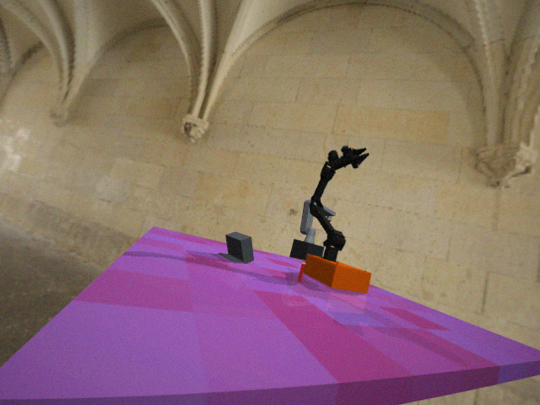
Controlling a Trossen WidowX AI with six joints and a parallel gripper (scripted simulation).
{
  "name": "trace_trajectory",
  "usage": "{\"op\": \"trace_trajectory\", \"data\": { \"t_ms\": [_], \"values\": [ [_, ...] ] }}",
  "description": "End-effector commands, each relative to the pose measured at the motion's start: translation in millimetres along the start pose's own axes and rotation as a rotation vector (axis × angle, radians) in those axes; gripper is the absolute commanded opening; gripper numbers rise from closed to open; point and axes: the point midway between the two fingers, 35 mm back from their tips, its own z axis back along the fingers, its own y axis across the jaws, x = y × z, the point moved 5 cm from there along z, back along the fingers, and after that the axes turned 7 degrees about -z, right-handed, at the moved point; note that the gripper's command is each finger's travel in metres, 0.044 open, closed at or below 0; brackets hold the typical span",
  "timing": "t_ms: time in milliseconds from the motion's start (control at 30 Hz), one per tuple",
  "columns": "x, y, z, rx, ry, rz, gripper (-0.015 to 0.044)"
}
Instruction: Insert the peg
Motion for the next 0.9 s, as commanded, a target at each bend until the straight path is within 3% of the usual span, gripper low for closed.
{"op": "trace_trajectory", "data": {
  "t_ms": [0,467,867],
  "values": [
    [0.2,-1.1,-1.2,-0.004,-0.001,0.0,0.0426],
    [28.0,-98.3,-73.8,-0.35,-0.118,-0.044,0.044],
    [63.1,-197.9,-100.2,-0.654,-0.237,-0.1,0.044]
  ]
}}
